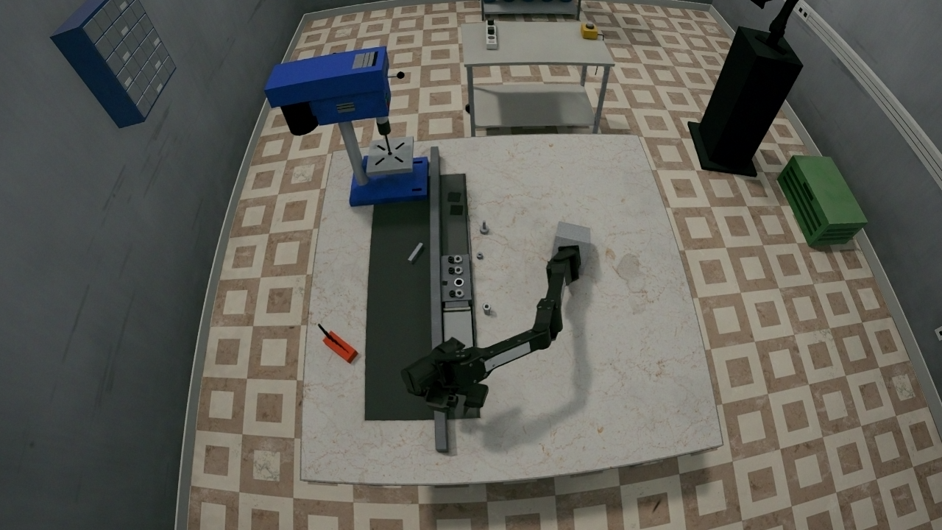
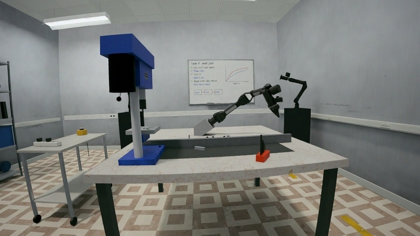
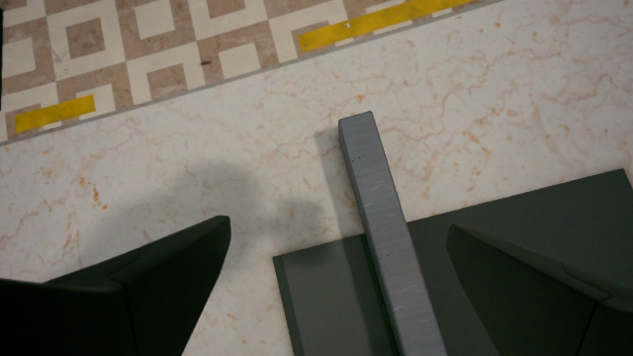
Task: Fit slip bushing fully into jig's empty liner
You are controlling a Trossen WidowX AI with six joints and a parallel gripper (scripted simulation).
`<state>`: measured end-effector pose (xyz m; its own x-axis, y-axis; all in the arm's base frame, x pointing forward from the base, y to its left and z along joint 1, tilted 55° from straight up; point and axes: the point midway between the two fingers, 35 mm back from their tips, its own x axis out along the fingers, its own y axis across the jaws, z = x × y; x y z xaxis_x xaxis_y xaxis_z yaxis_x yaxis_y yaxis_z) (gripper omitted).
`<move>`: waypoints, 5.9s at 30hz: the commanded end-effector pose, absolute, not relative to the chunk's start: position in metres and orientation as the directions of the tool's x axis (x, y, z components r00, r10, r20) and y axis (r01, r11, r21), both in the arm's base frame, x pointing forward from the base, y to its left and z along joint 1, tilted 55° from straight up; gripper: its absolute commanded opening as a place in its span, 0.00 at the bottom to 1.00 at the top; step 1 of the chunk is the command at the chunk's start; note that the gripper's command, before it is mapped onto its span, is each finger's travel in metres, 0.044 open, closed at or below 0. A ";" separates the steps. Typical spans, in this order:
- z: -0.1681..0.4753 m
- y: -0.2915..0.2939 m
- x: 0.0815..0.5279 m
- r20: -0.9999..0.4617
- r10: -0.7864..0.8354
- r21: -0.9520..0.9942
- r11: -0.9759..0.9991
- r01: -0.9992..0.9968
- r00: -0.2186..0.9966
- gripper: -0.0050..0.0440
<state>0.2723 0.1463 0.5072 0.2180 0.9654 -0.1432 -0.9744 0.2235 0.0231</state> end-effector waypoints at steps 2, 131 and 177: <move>0.513 0.146 0.266 -0.138 0.965 0.003 0.224 -0.974 0.222 0.92; 0.137 0.067 0.246 -0.569 0.780 0.749 0.360 0.557 0.261 0.23; 0.162 0.028 0.234 -0.575 0.772 0.746 0.358 0.562 0.271 0.00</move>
<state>0.2342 0.0282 0.1600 0.2652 0.7743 -0.5746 0.5666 0.3570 0.7426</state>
